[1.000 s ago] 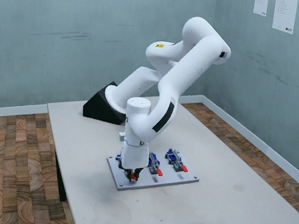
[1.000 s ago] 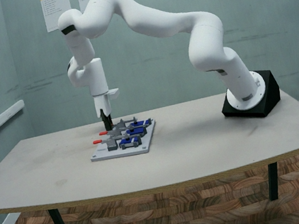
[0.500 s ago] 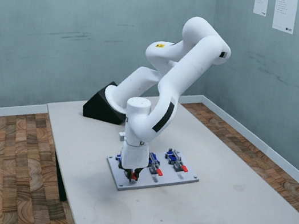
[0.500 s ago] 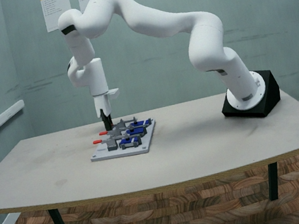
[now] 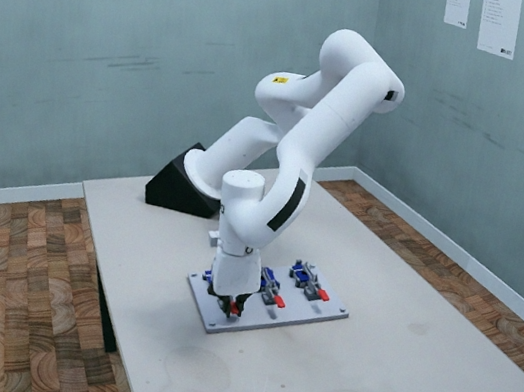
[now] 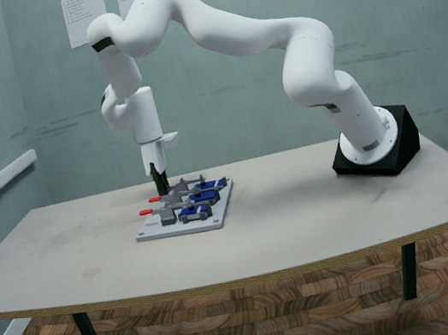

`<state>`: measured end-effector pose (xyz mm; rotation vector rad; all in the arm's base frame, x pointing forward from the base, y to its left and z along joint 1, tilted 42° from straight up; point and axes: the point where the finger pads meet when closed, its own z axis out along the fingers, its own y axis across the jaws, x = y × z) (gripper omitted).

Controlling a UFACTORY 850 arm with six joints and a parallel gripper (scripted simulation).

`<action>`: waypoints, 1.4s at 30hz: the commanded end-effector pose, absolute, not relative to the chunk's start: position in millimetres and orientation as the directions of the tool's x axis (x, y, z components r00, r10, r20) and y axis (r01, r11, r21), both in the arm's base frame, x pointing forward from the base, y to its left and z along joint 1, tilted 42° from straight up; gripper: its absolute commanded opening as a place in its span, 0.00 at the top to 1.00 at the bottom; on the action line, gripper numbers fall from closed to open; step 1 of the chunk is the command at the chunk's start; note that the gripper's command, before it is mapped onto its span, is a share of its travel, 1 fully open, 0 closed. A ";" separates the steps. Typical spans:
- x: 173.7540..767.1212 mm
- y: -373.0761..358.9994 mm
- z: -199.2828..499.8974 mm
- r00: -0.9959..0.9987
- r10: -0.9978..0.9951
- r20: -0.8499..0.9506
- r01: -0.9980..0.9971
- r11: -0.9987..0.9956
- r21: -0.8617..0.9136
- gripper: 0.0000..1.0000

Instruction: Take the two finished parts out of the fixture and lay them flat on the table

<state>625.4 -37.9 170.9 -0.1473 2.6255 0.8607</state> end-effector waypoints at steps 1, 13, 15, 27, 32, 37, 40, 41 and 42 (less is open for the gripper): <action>625.6 -39.1 172.2 -0.924 0.017 -0.381 -0.212 0.808 0.550 1.00; 623.0 -41.3 174.5 -0.924 0.017 -0.381 -0.212 0.808 0.550 1.00; 623.0 -41.3 174.5 -0.924 0.017 -0.381 -0.212 0.808 0.550 1.00; 617.2 -45.5 178.4 -0.924 0.017 -0.381 -0.212 0.808 0.550 1.00; 615.3 -46.6 179.3 -0.924 0.017 -0.381 -0.212 0.808 0.550 1.00; 611.8 -48.5 180.8 -0.924 0.017 -0.381 -0.212 0.808 0.550 1.00; 609.5 -49.6 181.5 -0.924 0.017 -0.381 -0.212 0.808 0.550 1.00; 608.8 -50.0 181.7 -0.924 0.017 -0.381 -0.212 0.808 0.550 1.00; 608.0 -50.3 181.9 -0.924 0.017 -0.381 -0.212 0.808 0.550 1.00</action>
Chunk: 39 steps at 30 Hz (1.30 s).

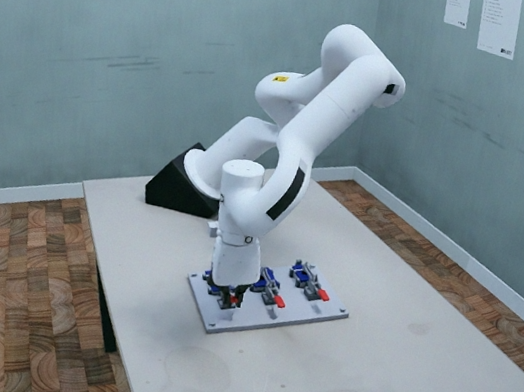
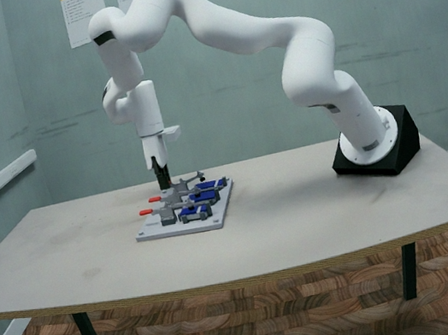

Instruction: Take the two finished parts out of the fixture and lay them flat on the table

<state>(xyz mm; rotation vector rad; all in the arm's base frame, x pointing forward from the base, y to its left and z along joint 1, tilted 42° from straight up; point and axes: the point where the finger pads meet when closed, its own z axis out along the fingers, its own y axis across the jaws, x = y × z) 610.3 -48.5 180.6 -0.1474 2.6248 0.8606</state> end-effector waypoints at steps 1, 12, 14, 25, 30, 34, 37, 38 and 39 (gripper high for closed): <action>607.2 -50.7 182.1 -0.924 0.017 -0.381 -0.212 0.808 0.550 1.00; 599.9 -53.4 183.3 -0.924 0.017 -0.381 -0.212 0.808 0.550 1.00; 598.3 -53.9 183.5 -0.924 0.017 -0.381 -0.212 0.808 0.550 1.00; 591.1 -55.7 183.3 -0.924 0.017 -0.381 -0.212 0.808 0.550 1.00; 587.4 -56.3 182.8 -0.924 0.017 -0.381 -0.212 0.808 0.550 1.00; 584.5 -56.7 182.4 -0.924 0.017 -0.381 -0.212 0.808 0.550 1.00; 582.6 -56.9 181.9 -0.924 0.017 -0.381 -0.212 0.808 0.550 1.00; 582.0 -57.0 181.7 -0.924 0.017 -0.381 -0.212 0.808 0.550 1.00; 581.4 -57.0 181.5 -0.924 0.017 -0.381 -0.212 0.808 0.550 1.00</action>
